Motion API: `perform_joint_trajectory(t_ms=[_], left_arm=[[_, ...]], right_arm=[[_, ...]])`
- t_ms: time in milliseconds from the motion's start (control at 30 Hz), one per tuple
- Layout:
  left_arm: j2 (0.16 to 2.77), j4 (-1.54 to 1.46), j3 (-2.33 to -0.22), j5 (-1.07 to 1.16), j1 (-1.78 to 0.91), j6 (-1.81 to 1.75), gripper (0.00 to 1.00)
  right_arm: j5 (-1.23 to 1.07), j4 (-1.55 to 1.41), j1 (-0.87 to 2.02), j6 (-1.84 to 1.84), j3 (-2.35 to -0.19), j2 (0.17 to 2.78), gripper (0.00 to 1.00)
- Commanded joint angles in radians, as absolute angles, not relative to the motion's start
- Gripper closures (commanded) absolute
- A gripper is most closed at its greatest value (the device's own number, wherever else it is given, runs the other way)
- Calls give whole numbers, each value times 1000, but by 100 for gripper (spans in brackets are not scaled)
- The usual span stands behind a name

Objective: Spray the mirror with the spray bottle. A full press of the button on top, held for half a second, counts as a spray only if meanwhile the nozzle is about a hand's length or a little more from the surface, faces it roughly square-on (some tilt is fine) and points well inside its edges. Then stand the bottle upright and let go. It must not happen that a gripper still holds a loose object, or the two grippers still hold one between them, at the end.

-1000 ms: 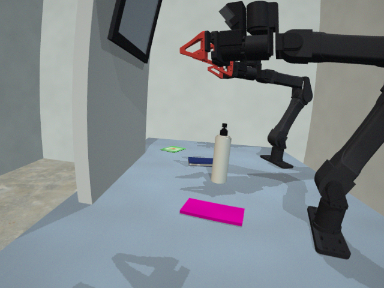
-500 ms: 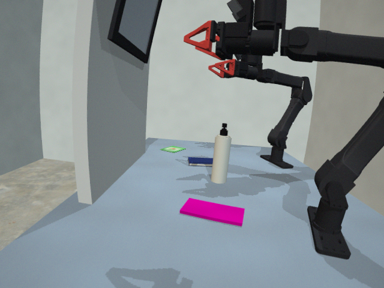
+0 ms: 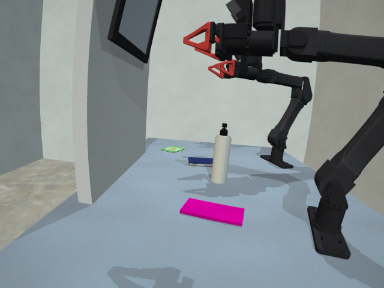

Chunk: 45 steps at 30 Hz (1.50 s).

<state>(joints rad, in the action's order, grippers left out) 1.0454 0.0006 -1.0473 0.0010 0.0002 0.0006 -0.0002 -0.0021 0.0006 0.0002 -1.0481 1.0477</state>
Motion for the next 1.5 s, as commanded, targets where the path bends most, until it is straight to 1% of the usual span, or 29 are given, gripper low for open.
perform_joint_trajectory(t_ms=[0, 400, 533, 567, 667, 1467], left_arm=[[1049, -10, -1056, -7, 4, -7, 31], [1045, -2, -1055, -7, 4, -8, 31], [1045, 0, -1053, -4, 2, -4, 31], [1078, -33, -1019, 19, 6, 21, 31], [1091, -50, -1068, 58, 3, 79, 31], [1344, -299, -1088, 418, 33, 601, 31]], right_arm=[[0, -8, -5, -1, -1047, 1034, 24], [1, 16, -11, -2, -1024, 1026, 24], [0, -2, -5, -2, -1053, 1041, 24], [1, -10, -12, -2, -1055, 1034, 24], [0, -10, -4, -2, -1055, 1034, 24], [0, -10, -4, -2, -1055, 1034, 24]])
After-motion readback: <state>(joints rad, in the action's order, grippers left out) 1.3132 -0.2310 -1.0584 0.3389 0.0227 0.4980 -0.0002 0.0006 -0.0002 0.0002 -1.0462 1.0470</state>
